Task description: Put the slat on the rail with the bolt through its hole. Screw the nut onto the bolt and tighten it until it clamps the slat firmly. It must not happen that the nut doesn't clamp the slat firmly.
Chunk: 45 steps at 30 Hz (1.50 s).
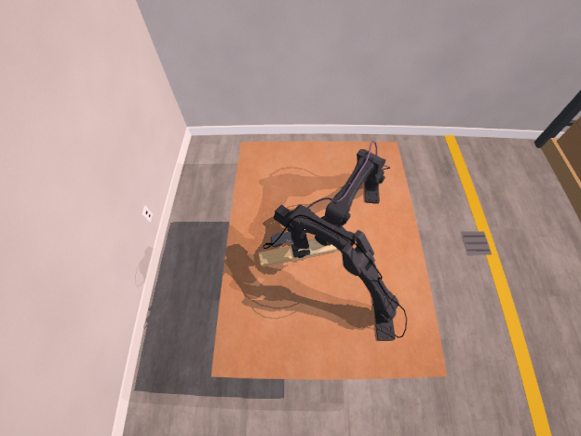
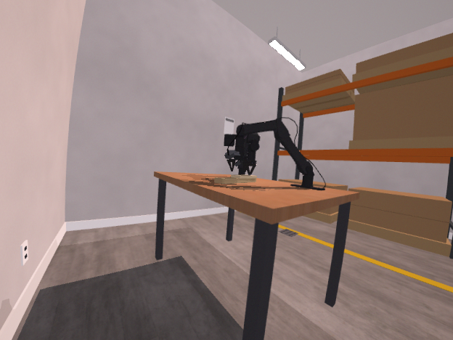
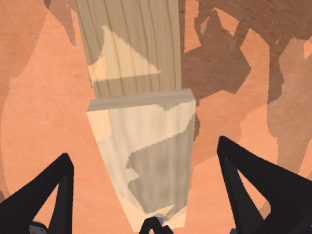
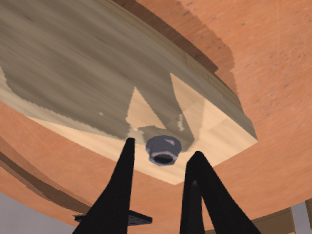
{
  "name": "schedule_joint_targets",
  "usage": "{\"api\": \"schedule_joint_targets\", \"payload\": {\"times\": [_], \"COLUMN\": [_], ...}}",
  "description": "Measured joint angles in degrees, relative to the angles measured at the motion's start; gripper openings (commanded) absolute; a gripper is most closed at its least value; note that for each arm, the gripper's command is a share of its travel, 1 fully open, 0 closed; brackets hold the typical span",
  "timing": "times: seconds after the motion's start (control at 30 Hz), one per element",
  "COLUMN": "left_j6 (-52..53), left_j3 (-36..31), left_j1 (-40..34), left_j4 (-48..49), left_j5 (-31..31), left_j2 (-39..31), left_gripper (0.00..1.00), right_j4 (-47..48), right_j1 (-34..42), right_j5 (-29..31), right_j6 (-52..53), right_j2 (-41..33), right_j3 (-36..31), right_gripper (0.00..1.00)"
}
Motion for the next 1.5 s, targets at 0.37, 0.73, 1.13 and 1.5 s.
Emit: {"api": "schedule_joint_targets", "payload": {"times": [0.37,0.73,1.13,1.5], "left_j6": [0.0,0.0,0.0,0.0], "left_j3": [-1.38,-2.58,-4.11,-5.49], "left_j1": [0.0,0.0,0.0,0.0], "left_j4": [1.44,2.82,4.35,5.79], "left_j5": [0.0,0.0,0.0,0.0], "left_j2": [0.0,0.0,0.0,0.0], "left_gripper": [1.0,1.0,1.0,1.0], "right_j4": [0.0,0.0,0.0,0.0], "right_j1": [0.0,0.0,0.0,0.0], "right_j5": [0.0,0.0,0.0,0.0], "right_j6": [0.0,0.0,0.0,0.0], "right_j2": [0.0,0.0,0.0,0.0], "right_j3": [0.0,0.0,0.0,0.0], "right_gripper": [0.34,0.34,0.34,0.34]}}
